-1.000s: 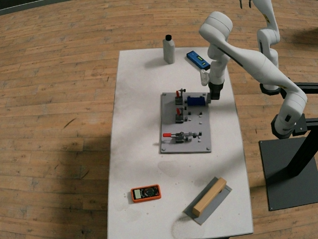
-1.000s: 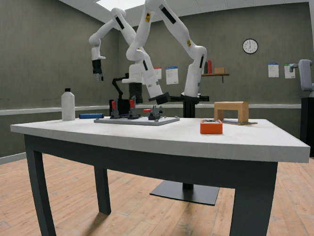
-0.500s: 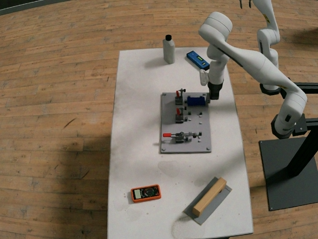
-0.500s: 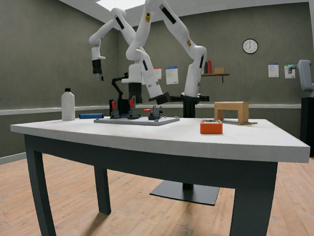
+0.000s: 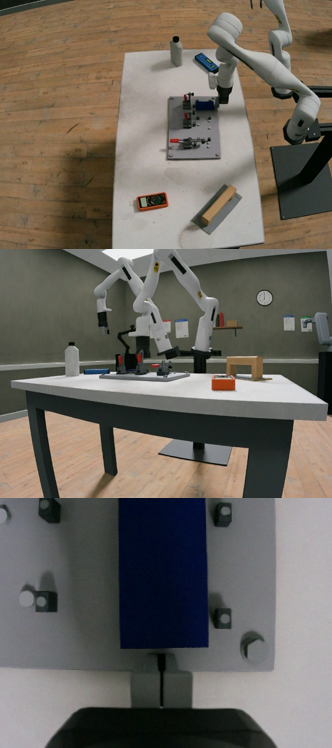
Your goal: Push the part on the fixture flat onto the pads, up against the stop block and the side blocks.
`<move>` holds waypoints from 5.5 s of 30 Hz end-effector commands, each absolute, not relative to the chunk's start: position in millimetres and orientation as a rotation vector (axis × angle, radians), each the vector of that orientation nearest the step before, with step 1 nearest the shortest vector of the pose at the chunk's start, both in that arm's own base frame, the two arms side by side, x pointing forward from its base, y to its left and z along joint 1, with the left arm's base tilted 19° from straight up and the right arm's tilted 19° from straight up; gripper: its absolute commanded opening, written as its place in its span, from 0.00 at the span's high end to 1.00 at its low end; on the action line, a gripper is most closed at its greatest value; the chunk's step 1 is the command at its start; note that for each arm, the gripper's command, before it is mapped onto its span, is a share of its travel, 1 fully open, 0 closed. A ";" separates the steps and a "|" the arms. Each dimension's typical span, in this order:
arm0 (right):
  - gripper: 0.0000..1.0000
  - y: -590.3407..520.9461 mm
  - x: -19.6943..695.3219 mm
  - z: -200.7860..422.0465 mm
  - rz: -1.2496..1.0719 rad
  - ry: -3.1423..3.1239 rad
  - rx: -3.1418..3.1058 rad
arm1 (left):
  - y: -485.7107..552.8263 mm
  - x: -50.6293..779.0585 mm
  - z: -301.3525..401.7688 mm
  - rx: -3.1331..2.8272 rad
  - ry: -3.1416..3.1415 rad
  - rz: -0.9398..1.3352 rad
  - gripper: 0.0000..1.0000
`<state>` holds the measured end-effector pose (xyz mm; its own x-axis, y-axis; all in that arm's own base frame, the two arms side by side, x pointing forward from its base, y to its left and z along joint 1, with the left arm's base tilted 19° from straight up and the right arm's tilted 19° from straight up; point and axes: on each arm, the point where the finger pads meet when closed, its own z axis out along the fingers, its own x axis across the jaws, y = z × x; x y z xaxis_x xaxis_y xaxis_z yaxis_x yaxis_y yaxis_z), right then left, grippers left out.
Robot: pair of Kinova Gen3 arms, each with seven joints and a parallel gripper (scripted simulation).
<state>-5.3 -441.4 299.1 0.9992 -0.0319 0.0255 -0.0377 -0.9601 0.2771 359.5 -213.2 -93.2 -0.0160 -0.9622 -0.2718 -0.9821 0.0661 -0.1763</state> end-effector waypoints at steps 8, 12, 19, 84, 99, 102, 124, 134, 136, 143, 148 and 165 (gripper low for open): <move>0.00 -441.7 -5.5 299.9 0.030 -0.051 2.858 | -215.2 364.7 -89.8 -1.953 2.026 0.083 1.00; 0.00 -441.7 -5.5 299.9 0.030 -0.051 2.858 | -215.3 365.7 -89.6 -1.953 2.026 0.083 1.00; 0.00 -441.7 -5.5 299.9 0.030 -0.051 2.858 | -214.8 365.6 -89.6 -1.953 2.026 0.085 1.00; 0.00 -441.7 -5.5 299.9 0.030 -0.051 2.858 | -211.8 348.7 -92.5 -1.949 2.028 0.090 1.00; 0.00 -441.7 -5.5 299.9 0.030 -0.051 2.858 | -216.3 347.2 -77.5 -1.949 2.027 0.083 1.00; 0.00 -441.7 -5.5 299.9 0.030 -0.051 2.858 | -217.9 343.1 -69.2 -1.947 2.033 0.094 1.00; 0.00 -441.7 -5.5 299.9 0.030 -0.051 2.858 | -221.4 339.3 -54.9 -1.949 2.029 0.094 1.00; 0.00 -441.7 -5.5 299.9 0.030 -0.051 2.858 | -220.8 338.2 -55.0 -1.949 2.030 0.097 1.00; 0.00 -441.7 -5.5 299.9 0.030 -0.051 2.858 | -220.7 338.1 -55.0 -1.949 2.030 0.097 1.00; 0.00 -441.7 -5.5 299.9 0.030 -0.051 2.858 | -220.6 337.8 -55.1 -1.949 2.030 0.097 1.00; 0.00 -441.7 -5.5 299.9 0.030 -0.051 2.858 | -220.6 337.7 -55.2 -1.949 2.030 0.097 1.00; 0.00 -441.7 -5.5 299.9 0.030 -0.051 2.858 | -221.0 337.6 -55.3 -1.949 2.030 0.096 1.00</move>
